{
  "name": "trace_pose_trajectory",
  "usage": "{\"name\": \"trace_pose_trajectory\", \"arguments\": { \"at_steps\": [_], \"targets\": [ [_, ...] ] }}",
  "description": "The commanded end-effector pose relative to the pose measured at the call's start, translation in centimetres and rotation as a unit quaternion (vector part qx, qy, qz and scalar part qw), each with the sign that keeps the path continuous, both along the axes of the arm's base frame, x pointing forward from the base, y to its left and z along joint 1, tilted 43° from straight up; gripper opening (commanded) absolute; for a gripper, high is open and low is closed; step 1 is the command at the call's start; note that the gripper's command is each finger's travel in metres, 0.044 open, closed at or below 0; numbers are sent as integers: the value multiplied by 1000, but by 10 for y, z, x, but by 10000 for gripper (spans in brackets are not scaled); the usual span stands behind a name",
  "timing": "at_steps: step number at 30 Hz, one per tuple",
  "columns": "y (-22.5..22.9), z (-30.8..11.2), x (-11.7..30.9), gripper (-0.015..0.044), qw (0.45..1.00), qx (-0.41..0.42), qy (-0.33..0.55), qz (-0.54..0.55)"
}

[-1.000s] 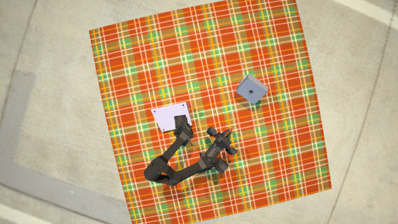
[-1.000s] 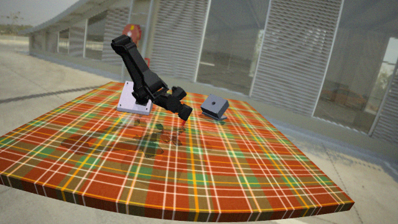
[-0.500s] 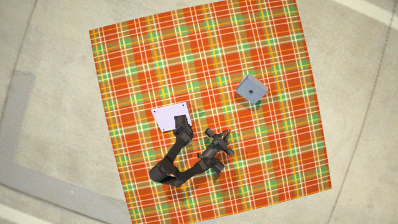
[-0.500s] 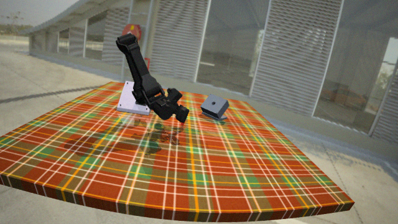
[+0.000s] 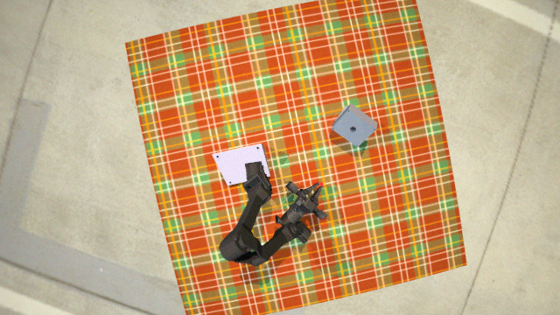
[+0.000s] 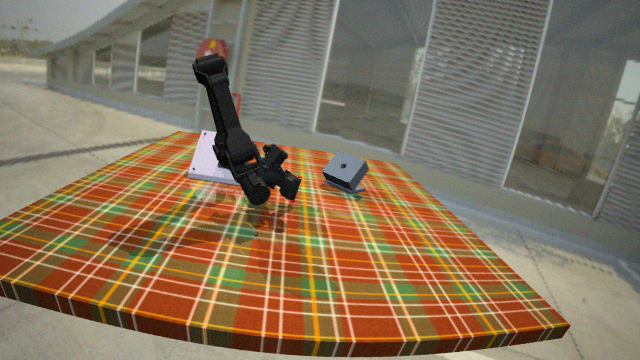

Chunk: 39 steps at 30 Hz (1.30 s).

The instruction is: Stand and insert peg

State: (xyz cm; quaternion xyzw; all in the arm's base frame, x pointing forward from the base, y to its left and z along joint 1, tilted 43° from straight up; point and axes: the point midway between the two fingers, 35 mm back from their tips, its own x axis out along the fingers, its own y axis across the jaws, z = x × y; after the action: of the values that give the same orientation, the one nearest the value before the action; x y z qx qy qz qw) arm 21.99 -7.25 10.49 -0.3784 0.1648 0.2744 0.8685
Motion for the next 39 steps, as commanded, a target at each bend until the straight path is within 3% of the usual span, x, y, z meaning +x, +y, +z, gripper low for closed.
{"name": "trace_pose_trajectory", "arguments": {
  "at_steps": [1, 39],
  "targets": [
    [-1, 5, 1, 49, 1000, -10, 2, -6],
    [-5, -2, -5, 49, 1000, 4, -2, -1]
  ]
}}
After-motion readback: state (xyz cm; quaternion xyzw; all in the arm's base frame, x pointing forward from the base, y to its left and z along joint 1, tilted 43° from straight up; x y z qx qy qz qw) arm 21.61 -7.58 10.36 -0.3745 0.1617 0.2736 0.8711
